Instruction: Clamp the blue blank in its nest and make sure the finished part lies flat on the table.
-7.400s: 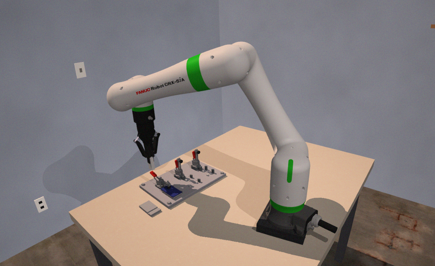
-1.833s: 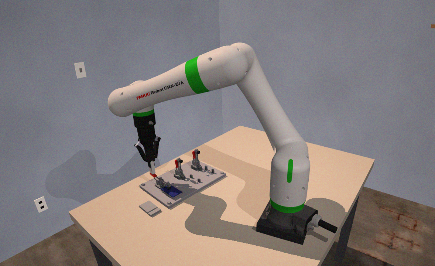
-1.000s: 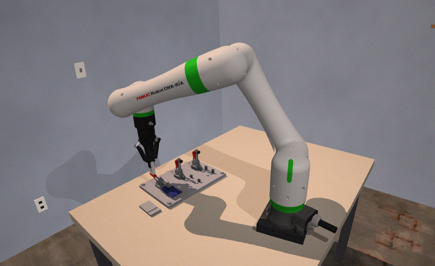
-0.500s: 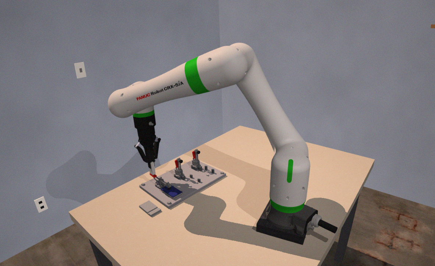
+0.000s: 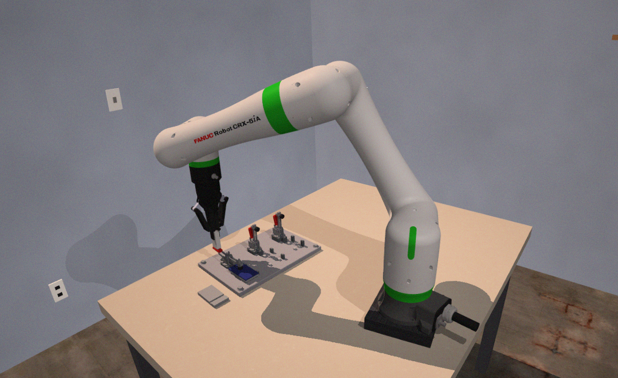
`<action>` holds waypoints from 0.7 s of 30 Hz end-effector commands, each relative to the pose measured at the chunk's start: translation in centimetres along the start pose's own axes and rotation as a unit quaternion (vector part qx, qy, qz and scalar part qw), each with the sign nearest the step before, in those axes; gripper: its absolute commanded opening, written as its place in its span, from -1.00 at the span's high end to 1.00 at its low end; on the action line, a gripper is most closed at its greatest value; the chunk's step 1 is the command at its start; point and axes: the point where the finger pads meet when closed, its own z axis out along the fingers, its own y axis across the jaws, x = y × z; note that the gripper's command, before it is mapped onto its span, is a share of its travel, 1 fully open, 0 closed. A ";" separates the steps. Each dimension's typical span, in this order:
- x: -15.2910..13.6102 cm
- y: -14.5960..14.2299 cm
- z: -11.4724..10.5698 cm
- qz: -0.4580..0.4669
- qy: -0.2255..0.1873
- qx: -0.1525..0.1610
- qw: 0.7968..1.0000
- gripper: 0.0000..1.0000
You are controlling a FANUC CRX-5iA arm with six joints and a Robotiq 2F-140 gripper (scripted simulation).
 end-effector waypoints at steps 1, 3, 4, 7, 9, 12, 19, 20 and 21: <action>0.0 0.0 0.0 0.000 0.000 0.000 1.000 1.00; 0.0 0.0 0.0 0.000 0.000 0.000 1.000 1.00; 0.0 0.0 0.0 0.000 0.000 0.000 1.000 1.00; 0.0 0.0 0.2 0.000 0.000 0.000 1.000 1.00; 0.0 0.0 0.2 0.000 0.000 0.000 1.000 1.00; 0.0 0.0 0.2 0.000 0.000 0.000 1.000 1.00; 0.0 0.0 0.2 0.000 0.000 0.000 1.000 1.00; 0.0 0.0 0.2 0.000 0.000 0.000 1.000 1.00; 0.0 0.0 0.2 0.000 0.000 0.000 1.000 1.00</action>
